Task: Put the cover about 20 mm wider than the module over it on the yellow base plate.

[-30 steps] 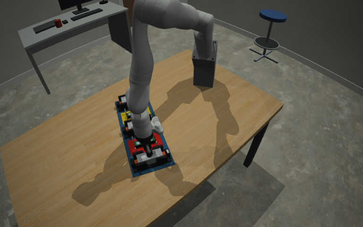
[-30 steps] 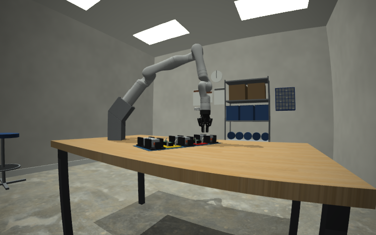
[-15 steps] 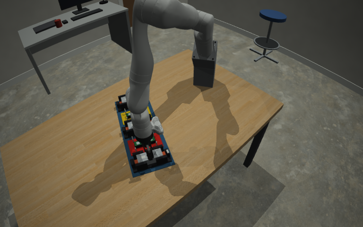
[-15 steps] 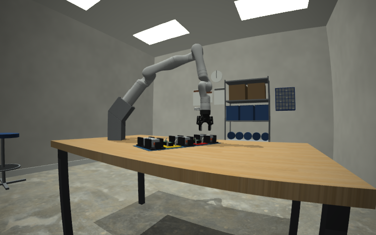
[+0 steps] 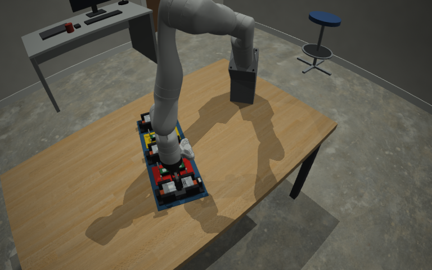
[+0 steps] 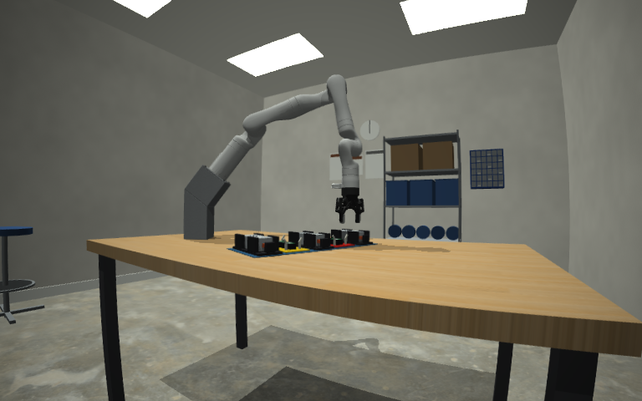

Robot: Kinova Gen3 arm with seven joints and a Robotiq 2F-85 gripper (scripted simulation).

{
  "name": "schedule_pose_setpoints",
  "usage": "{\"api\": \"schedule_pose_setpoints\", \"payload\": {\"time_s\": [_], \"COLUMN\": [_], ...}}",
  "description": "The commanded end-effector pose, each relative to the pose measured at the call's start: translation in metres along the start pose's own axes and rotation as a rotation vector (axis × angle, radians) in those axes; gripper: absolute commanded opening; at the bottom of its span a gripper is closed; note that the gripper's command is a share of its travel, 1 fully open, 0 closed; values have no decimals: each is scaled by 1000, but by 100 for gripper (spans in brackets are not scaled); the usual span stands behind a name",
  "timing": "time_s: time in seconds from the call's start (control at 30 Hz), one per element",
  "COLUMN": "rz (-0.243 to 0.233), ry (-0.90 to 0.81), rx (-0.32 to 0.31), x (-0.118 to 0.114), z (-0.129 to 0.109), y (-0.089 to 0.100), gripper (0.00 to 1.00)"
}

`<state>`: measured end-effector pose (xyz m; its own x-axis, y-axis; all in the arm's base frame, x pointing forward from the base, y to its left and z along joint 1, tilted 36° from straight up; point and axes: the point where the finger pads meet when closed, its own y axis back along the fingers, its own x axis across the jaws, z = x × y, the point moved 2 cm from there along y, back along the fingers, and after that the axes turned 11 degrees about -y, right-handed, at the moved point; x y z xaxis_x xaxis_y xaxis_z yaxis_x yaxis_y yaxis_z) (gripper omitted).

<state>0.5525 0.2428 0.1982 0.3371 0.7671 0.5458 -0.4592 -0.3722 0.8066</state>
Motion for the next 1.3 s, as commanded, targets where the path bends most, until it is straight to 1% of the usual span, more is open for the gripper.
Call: {"api": "schedule_pose_setpoints", "payload": {"time_s": [0.0, 0.43, 0.73, 1.27], "rz": [1, -2, 1, 1], "ry": [0, 0, -1, 0], "rx": [-1, 3, 0, 1], "x": [1, -1, 1, 1], "z": [0, -2, -2, -2], "y": [-1, -4, -14, -14], "gripper": [100, 100, 100, 100]}}
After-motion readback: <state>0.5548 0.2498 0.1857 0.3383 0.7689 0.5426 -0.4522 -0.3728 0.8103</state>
